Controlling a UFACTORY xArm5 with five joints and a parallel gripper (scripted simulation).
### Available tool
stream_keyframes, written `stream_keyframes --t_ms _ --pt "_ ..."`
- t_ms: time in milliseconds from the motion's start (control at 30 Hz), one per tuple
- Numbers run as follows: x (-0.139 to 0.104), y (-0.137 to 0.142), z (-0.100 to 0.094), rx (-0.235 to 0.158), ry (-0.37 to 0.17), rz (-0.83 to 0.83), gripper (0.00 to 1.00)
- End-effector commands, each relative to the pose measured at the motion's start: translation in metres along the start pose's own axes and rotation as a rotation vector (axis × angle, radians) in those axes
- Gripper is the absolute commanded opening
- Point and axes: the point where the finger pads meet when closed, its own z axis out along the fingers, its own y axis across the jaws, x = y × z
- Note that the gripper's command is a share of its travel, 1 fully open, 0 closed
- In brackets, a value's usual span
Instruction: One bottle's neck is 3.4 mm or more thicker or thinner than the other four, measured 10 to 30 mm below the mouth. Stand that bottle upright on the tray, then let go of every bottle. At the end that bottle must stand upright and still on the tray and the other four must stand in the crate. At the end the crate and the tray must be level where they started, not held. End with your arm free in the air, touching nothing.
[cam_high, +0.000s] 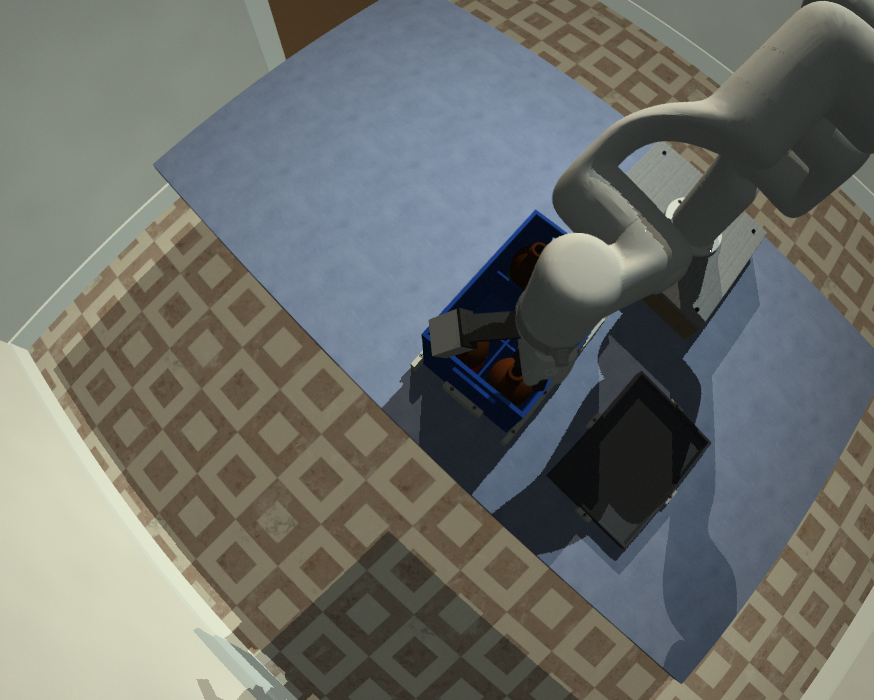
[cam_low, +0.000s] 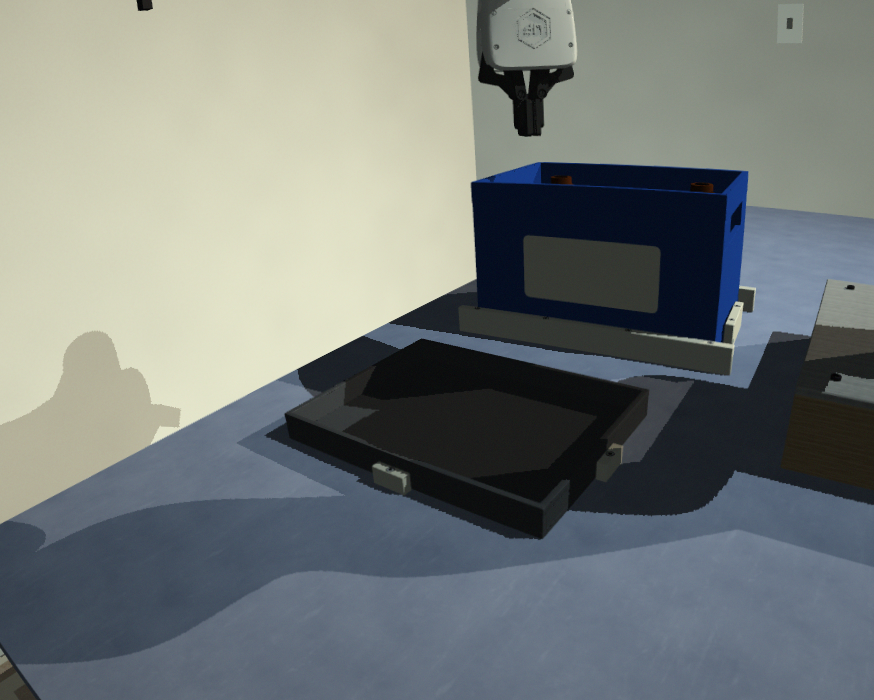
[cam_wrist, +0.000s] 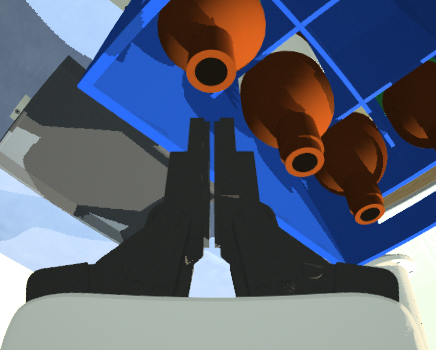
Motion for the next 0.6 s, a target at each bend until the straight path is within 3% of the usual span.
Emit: stream_keyframes --t_ms 0,100,467,533,567 --pt "0.001 0.001 -0.002 0.002 0.003 0.000 0.00" --pt "-0.004 0.044 -0.006 0.002 0.003 0.000 0.00" --pt "-0.035 0.145 -0.007 0.002 0.003 0.000 0.00" --pt "-0.035 0.145 -0.007 0.002 0.003 0.000 0.00" --pt "-0.046 0.167 -0.005 0.003 0.003 0.000 0.00"
